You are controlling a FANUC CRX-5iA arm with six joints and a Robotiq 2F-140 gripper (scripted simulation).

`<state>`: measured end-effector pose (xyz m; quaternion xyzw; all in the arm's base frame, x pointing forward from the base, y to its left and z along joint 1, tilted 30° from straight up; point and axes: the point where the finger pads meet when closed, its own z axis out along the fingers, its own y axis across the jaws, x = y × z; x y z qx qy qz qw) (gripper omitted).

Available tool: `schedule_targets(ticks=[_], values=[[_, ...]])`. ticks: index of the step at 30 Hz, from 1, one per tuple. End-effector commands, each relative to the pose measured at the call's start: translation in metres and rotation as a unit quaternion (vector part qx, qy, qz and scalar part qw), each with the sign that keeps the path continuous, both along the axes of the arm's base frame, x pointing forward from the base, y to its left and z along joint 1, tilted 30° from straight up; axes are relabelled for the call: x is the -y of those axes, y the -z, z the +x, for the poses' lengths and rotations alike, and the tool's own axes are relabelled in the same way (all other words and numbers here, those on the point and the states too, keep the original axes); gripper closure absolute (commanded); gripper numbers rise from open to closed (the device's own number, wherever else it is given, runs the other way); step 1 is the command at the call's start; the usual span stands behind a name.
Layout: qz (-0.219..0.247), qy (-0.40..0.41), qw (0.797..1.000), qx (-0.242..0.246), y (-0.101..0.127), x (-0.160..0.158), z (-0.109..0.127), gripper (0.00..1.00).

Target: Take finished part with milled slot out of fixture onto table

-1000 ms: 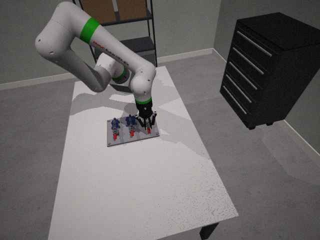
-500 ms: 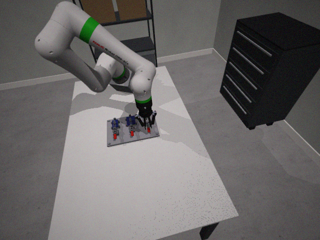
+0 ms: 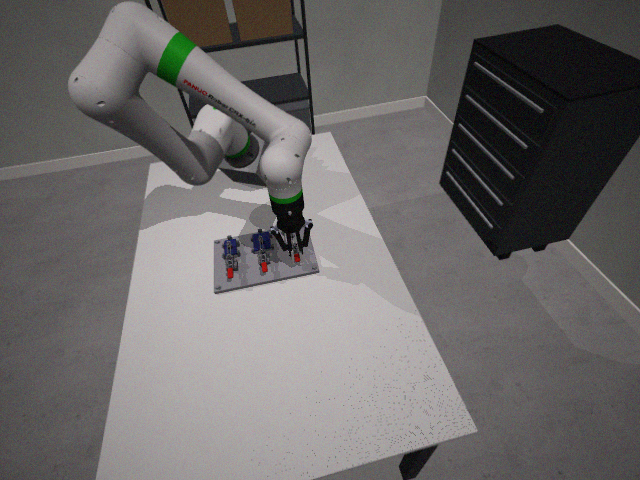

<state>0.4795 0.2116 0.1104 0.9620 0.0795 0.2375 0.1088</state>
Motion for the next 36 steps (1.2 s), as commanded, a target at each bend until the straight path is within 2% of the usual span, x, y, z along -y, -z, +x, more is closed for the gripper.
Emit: schedule_targets(ticks=[1,36], values=[[0.000,0.000,1.000,0.000,-0.001,0.000,-0.002,0.89],[0.000,0.000,1.000,0.000,-0.006,0.001,-0.028,0.89]])
